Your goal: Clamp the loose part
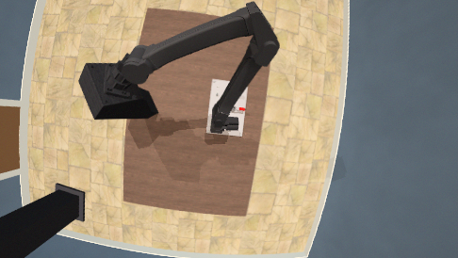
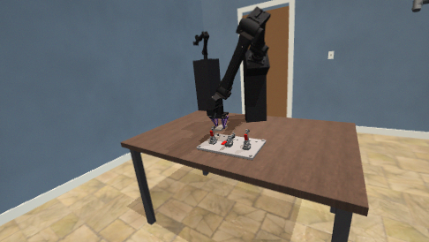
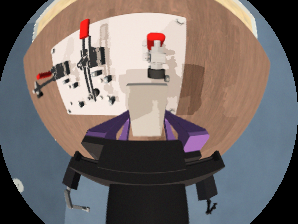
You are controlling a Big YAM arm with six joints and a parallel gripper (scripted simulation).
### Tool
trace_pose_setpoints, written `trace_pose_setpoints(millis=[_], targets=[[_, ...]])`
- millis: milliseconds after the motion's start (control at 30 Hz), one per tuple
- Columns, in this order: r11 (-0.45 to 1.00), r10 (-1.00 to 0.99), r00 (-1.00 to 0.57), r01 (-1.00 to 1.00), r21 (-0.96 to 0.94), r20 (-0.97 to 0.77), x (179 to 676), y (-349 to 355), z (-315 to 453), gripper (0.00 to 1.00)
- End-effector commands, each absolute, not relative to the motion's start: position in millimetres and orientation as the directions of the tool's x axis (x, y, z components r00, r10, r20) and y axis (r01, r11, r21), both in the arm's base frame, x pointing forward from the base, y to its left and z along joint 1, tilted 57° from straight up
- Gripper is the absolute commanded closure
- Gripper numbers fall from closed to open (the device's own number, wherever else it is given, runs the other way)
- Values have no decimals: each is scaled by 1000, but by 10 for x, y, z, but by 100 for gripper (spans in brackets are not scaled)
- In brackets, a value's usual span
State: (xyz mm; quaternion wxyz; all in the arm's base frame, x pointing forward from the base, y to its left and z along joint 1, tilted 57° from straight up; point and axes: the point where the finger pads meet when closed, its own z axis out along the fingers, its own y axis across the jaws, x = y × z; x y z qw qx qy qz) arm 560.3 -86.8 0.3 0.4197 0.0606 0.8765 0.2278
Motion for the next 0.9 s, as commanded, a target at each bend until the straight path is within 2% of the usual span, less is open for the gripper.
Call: trace_pose_setpoints(millis=[0, 867], targets=[[893, 310, -633, -62, 446, -709, 5582, -1083, 16, 100], [893, 311, -634, -60, 446, -708, 5578, -1113, 10, 100]])
